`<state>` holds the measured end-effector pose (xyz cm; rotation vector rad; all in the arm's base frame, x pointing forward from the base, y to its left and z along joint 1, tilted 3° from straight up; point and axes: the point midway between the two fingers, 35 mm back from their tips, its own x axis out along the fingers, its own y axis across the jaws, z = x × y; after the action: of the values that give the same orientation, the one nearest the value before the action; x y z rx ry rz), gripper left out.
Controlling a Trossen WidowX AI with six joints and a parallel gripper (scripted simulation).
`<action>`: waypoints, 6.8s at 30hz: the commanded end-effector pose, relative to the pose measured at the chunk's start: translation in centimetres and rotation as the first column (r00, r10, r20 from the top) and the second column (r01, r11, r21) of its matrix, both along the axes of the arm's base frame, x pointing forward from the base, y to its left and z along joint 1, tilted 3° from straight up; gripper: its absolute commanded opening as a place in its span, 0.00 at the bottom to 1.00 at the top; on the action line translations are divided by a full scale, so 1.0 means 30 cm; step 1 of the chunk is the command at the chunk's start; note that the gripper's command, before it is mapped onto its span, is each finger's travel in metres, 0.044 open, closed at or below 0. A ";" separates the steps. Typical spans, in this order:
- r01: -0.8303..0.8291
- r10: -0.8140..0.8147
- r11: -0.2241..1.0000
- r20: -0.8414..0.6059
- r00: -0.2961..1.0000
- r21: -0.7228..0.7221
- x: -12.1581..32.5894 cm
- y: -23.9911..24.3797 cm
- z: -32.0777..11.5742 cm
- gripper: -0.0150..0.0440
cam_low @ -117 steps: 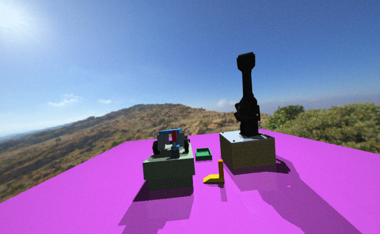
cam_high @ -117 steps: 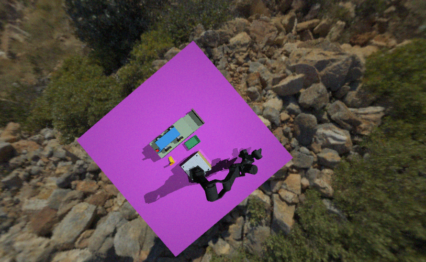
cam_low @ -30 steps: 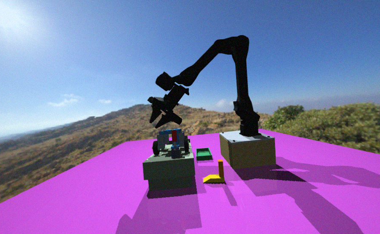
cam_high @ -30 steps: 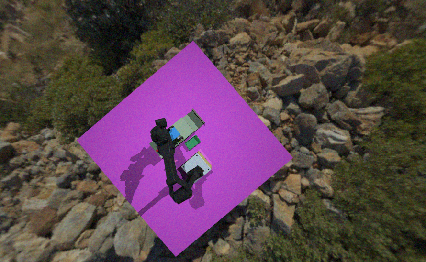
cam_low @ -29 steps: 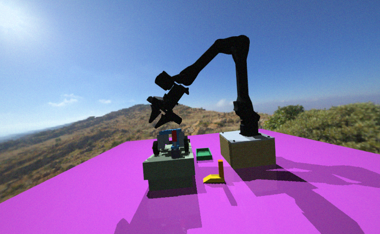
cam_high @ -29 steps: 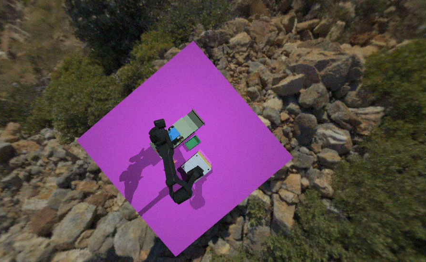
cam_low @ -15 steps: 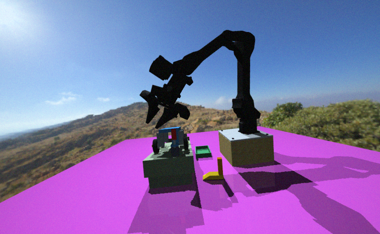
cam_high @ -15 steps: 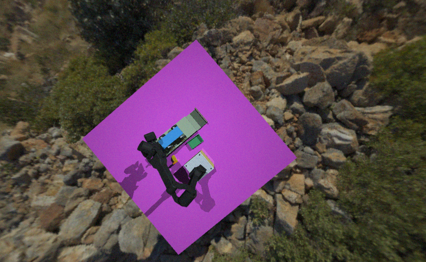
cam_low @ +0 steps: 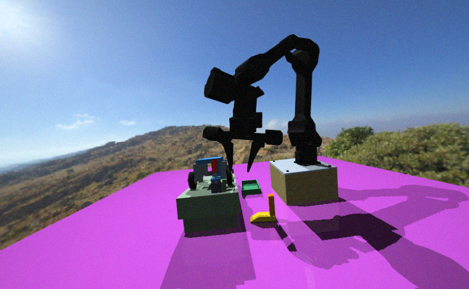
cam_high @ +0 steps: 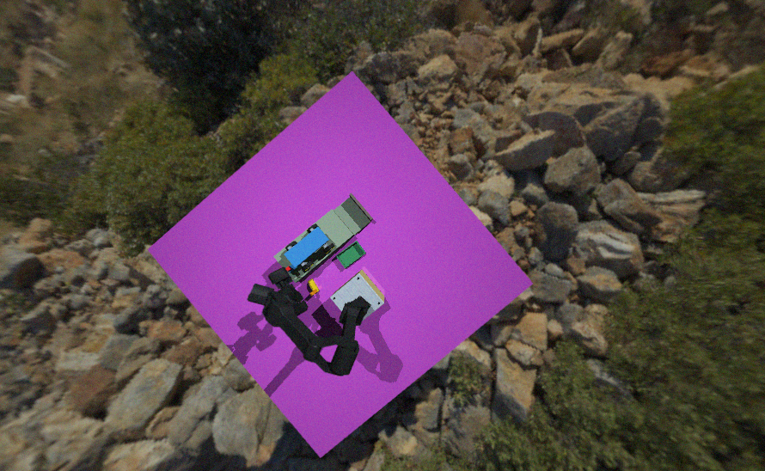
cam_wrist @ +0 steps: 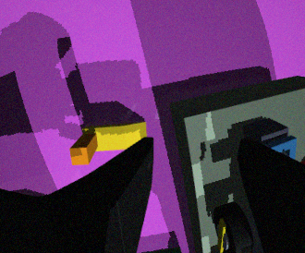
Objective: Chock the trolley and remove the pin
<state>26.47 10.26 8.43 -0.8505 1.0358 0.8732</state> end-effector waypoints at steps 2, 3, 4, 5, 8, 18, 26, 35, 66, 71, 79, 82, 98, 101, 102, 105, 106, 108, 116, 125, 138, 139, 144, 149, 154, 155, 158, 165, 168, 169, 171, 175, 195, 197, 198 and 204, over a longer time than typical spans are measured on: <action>-0.044 0.031 0.996 -0.148 0.989 -0.082 -0.150 0.022 -0.037 0.58; -0.056 0.038 0.993 -0.177 0.983 -0.101 -0.181 0.024 -0.041 0.58; -0.067 0.043 0.991 -0.201 0.979 -0.117 -0.207 0.025 -0.044 0.58; -0.074 0.045 0.989 -0.215 0.976 -0.127 -0.222 0.024 -0.046 0.58; -0.076 0.046 0.989 -0.219 0.975 -0.130 -0.227 0.024 -0.046 0.58; -0.076 0.046 0.989 -0.219 0.975 -0.130 -0.218 0.034 -0.141 0.58; -0.076 0.046 0.989 -0.220 0.974 -0.130 -0.222 0.034 -0.197 0.58; -0.076 0.046 0.989 -0.220 0.974 -0.130 -0.219 0.038 -0.234 0.58; -0.076 0.046 0.989 -0.220 0.974 -0.130 -0.215 0.045 -0.368 0.58; -0.076 0.046 0.989 -0.220 0.974 -0.130 -0.216 0.045 -0.381 0.58; -0.082 0.053 0.989 -0.219 0.974 -0.125 -0.212 0.049 -0.372 0.32; -0.082 0.053 0.989 -0.219 0.974 -0.125 -0.212 0.049 -0.372 0.29; -0.076 0.046 0.989 -0.220 0.974 -0.130 -0.228 0.037 -0.193 0.25; -0.076 0.046 0.989 -0.220 0.974 -0.130 -0.230 0.035 -0.158 0.25; -0.076 0.046 0.989 -0.220 0.974 -0.130 -0.231 0.034 -0.146 0.25; -0.076 0.046 0.989 -0.220 0.974 -0.130 -0.232 0.032 -0.110 0.25; -0.076 0.046 0.989 -0.220 0.974 -0.130 -0.233 0.032 -0.098 0.25; -0.076 0.046 0.989 -0.220 0.974 -0.130 -0.234 0.030 -0.075 0.25; -0.076 0.046 0.989 -0.219 0.975 -0.130 -0.235 0.024 0.019 0.25; -0.076 0.046 0.989 -0.219 0.975 -0.130 -0.234 0.014 0.111 0.25; 0.164 -0.188 0.979 -0.235 0.954 -0.120 -0.234 0.014 0.113 0.25; 0.196 -0.220 0.973 -0.237 0.946 -0.119 -0.234 0.014 0.113 0.25; 0.358 -0.376 0.927 -0.249 0.893 -0.115 -0.234 0.014 0.113 0.25; 0.511 -0.521 0.852 -0.262 0.812 -0.113 -0.234 0.014 0.113 0.25; 0.648 -0.650 0.754 -0.275 0.709 -0.113 -0.234 0.014 0.113 0.25; 0.672 -0.673 0.731 -0.277 0.686 -0.113 -0.234 0.014 0.113 0.25; 0.742 -0.738 0.660 -0.284 0.612 -0.115 -0.234 0.014 0.113 0.25; 0.875 -0.857 0.470 -0.300 0.419 -0.121 -0.234 0.014 0.113 0.25; 0.917 -0.894 0.379 -0.307 0.328 -0.125 -0.234 0.014 0.113 0.25; 0.929 -0.904 0.348 -0.309 0.297 -0.126 -0.234 0.014 0.113 0.25; 0.950 -0.921 0.285 -0.313 0.234 -0.129 -0.234 0.014 0.113 0.25; 0.979 -0.942 0.154 -0.320 0.104 -0.137 -0.234 0.014 0.113 0.25; 0.848 -0.778 -0.497 -0.336 -0.530 -0.186 -0.234 0.014 0.113 0.25; 0.811 -0.739 -0.554 -0.336 -0.584 -0.191 -0.234 0.014 0.113 0.25; 0.791 -0.718 -0.581 -0.335 -0.610 -0.194 -0.234 0.014 0.113 0.25; 0.652 -0.574 -0.729 -0.331 -0.749 -0.209 -0.234 0.014 0.113 0.25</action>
<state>19.45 10.75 11.82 0.9857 1.3691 -0.8531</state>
